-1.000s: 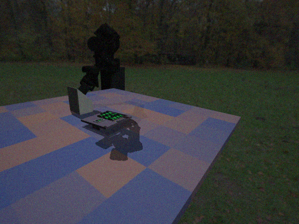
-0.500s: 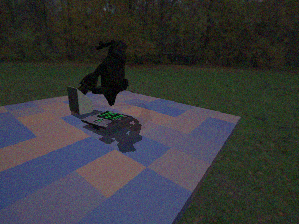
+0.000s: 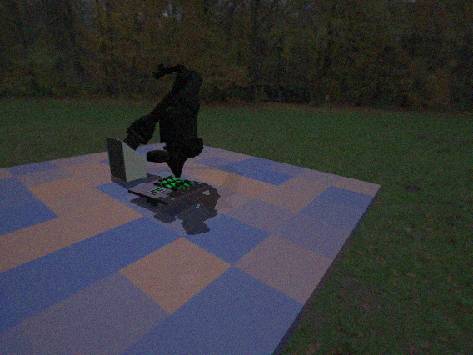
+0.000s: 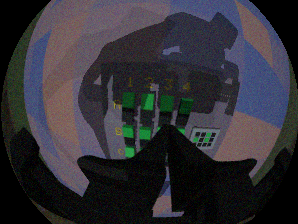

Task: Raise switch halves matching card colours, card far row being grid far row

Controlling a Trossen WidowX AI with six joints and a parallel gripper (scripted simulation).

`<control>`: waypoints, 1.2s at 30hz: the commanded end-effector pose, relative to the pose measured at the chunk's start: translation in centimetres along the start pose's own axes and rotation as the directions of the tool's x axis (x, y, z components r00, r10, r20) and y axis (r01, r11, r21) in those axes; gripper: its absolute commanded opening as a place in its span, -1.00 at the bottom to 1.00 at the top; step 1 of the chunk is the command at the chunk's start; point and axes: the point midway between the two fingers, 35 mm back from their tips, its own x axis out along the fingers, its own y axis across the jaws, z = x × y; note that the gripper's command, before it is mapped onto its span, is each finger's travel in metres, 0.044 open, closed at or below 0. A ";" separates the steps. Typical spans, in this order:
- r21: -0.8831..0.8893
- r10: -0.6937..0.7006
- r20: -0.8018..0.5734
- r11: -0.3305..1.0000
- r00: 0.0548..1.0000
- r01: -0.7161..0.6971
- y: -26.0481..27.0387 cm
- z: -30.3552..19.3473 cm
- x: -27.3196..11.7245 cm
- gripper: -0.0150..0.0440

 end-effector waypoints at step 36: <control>0.007 0.007 -0.005 1.000 1.000 -0.007 0.1 -0.3 2.0 -0.49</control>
